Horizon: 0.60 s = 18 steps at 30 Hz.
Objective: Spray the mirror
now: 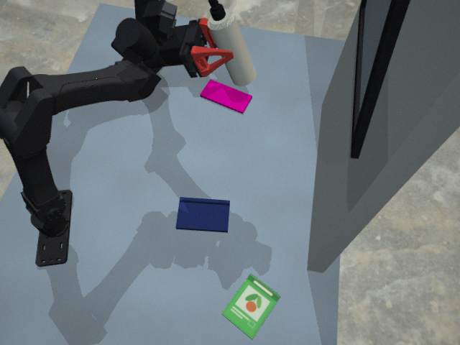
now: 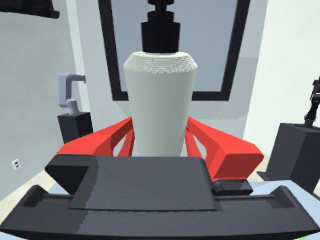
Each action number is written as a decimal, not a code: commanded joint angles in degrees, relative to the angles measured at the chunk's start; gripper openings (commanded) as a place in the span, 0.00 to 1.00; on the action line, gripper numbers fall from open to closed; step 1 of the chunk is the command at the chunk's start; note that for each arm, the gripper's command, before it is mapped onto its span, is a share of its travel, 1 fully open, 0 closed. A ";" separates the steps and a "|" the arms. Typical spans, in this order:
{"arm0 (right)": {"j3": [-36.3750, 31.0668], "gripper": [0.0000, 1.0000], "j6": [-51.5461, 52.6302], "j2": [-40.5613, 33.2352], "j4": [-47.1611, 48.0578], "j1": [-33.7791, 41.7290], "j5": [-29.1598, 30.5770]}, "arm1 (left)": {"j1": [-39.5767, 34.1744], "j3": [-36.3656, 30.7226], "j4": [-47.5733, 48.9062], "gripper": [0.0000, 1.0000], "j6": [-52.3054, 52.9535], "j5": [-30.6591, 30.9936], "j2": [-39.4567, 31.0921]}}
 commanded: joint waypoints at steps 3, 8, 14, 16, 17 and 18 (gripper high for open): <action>2.69 0.00 -0.24 -1.23 1.65 -0.17 -1.05 | 0.53 3.04 -2.93 0.00 -1.28 3.27 2.62; 2.69 0.00 -0.24 -1.23 1.65 -0.17 -1.05 | 0.54 6.42 -3.91 0.00 0.25 2.35 3.66; 2.69 0.00 -0.24 -1.23 1.65 -0.17 -1.05 | 0.24 8.29 -5.92 0.00 0.88 2.39 4.90; 2.69 0.00 -0.24 -1.23 1.65 -0.17 -1.05 | 0.21 8.45 -6.02 0.00 1.07 2.47 5.37; 2.69 0.00 -0.24 -1.23 1.65 -0.17 -1.05 | 0.21 8.59 -6.13 0.00 1.10 2.47 5.43; 2.69 0.00 -0.24 -1.23 1.65 -0.17 -1.05 | 0.21 8.73 -6.24 0.00 1.14 2.47 5.40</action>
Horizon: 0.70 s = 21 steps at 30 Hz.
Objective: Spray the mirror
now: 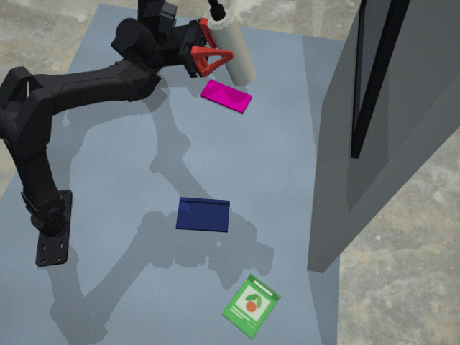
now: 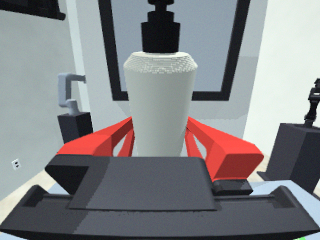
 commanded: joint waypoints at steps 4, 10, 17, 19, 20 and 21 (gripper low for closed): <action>2.69 0.00 -0.24 -1.23 1.65 -0.15 -1.05 | 0.14 1.88 -1.65 0.00 1.41 0.65 1.15; 2.69 0.00 -0.24 -1.23 1.65 -0.15 -1.05 | 0.07 2.46 -2.05 0.00 1.53 0.75 1.56; 2.69 0.00 -0.24 -1.23 1.65 -0.15 -1.05 | 0.00 2.88 -2.29 0.00 1.50 0.85 1.70; 2.69 0.00 -0.24 -1.23 1.65 -0.15 -1.05 | -0.03 2.97 -2.36 0.00 1.47 0.88 1.66; 2.69 0.00 -0.24 -1.23 1.65 -0.15 -1.05 | -0.03 3.02 -2.37 0.00 1.47 0.88 1.66; 2.69 0.00 -0.24 -1.23 1.65 -0.15 -1.05 | -0.03 3.02 -2.37 0.00 1.47 0.88 1.66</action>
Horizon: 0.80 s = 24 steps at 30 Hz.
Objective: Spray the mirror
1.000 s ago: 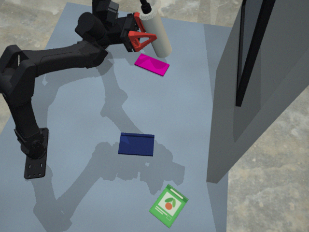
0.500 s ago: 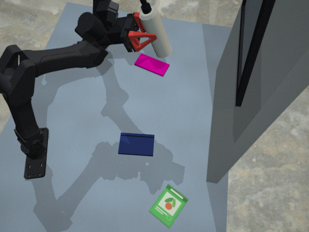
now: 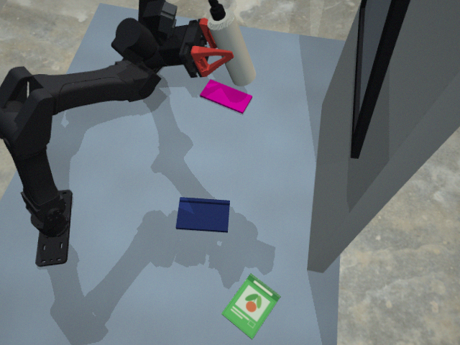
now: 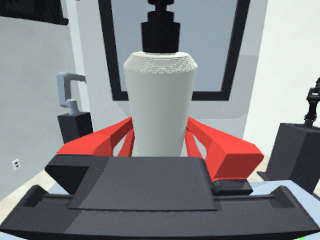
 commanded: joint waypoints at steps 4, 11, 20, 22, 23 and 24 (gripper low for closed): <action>2.69 0.00 -0.24 -1.23 1.67 -0.15 -1.05 | -0.06 1.72 -0.80 0.00 0.92 0.74 0.42; 2.69 0.00 -0.24 -1.23 1.67 -0.15 -1.05 | -0.15 2.03 -0.89 0.00 0.83 0.76 0.10; 2.69 0.00 -0.24 -1.23 1.67 -0.15 -1.05 | -0.26 2.34 -0.96 0.00 0.92 0.71 -2.97; 2.69 0.00 -0.24 -1.23 1.67 -0.15 -1.05 | -0.25 2.43 -0.88 0.00 0.85 0.74 -2.04; 2.69 0.00 -0.24 -1.23 1.67 -0.15 -1.05 | -0.24 2.36 -1.01 0.00 0.78 0.75 -0.91; 2.69 0.00 -0.24 -1.23 1.67 -0.15 -1.05 | -0.25 2.33 -0.91 0.00 0.74 0.75 -0.15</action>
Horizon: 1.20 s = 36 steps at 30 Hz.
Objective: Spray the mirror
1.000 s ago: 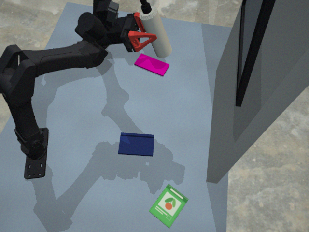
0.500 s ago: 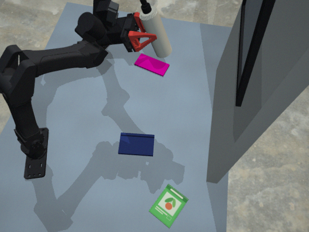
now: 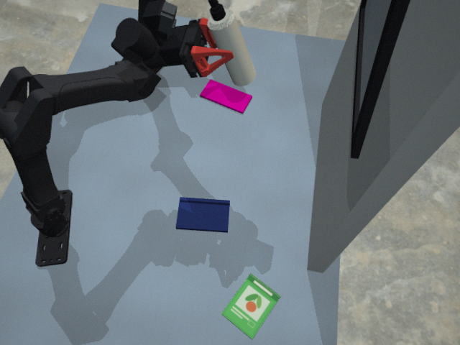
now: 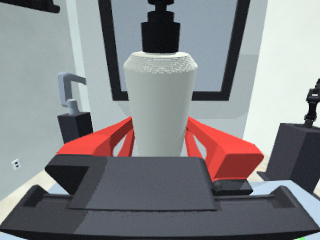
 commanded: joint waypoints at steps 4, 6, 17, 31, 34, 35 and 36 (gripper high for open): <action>2.69 0.00 -0.24 -1.23 1.67 -0.15 -1.05 | -0.29 1.61 -0.24 0.00 0.74 0.53 -1.11; 2.69 0.00 -0.24 -1.23 1.67 -0.15 -1.05 | -0.29 1.61 -0.24 0.00 0.74 0.53 -1.11; 2.67 0.00 -0.24 -1.33 1.71 -0.18 -1.08 | -0.28 1.45 -0.15 0.00 0.72 0.25 -1.98; 2.67 0.00 -0.24 -1.33 1.71 -0.18 -1.08 | 0.43 -0.42 0.41 0.00 1.19 0.49 -2.00; 2.67 0.00 -0.24 -1.33 1.71 -0.18 -1.08 | 0.42 -0.71 0.46 0.00 1.29 0.51 -2.01; 2.67 0.00 -0.24 -1.33 1.71 -0.18 -1.08 | 0.26 -0.77 0.47 0.00 1.32 0.52 -2.02; 2.67 0.00 -0.24 -1.33 1.71 -0.18 -1.08 | 0.31 -0.98 0.48 0.00 1.37 0.54 -2.01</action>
